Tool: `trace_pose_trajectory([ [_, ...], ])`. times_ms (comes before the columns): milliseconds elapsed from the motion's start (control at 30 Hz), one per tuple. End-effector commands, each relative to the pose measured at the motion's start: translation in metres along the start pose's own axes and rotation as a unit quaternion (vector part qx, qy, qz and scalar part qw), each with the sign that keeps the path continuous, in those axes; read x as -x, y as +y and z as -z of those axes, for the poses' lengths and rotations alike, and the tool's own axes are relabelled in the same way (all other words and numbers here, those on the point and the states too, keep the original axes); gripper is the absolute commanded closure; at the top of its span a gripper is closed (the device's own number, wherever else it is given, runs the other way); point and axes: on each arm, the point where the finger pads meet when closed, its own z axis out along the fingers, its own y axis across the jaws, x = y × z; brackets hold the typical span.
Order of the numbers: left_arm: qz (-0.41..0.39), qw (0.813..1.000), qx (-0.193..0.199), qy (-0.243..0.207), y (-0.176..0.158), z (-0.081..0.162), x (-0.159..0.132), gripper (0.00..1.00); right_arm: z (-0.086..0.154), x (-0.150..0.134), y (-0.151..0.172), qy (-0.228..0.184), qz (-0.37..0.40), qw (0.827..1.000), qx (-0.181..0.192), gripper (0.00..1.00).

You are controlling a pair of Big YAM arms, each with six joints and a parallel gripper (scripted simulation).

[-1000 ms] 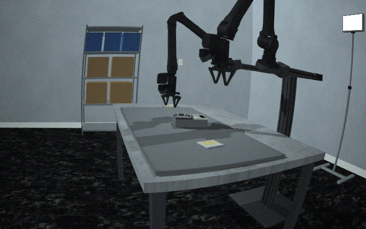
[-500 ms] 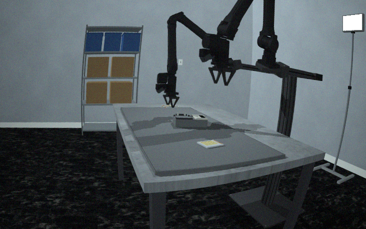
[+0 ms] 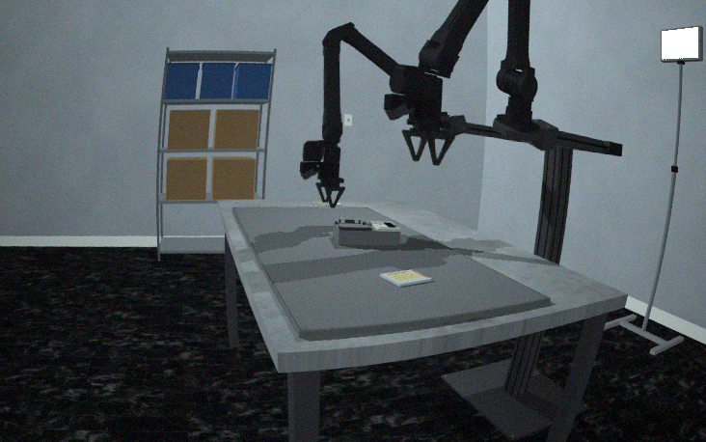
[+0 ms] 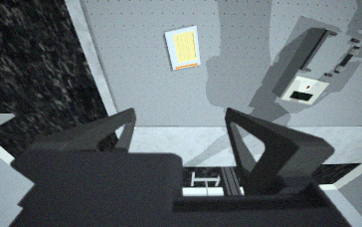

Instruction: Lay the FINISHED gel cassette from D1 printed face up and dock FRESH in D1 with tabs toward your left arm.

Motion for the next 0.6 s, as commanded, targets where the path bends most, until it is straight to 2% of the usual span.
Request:
trace_pose_trajectory([
  [0,-0.002,1.0,0.001,-0.005,-0.0032,0.0077,0.0021,0.0,-0.0003,0.0006,0.0027,0.0,-0.006,1.0,0.0,1.0],
  [567,-0.002,1.0,0.001,-0.005,-0.0032,0.0077,0.0021,0.0,-0.0069,0.0007,0.0027,0.0,-0.004,1.0,0.0,1.0],
])
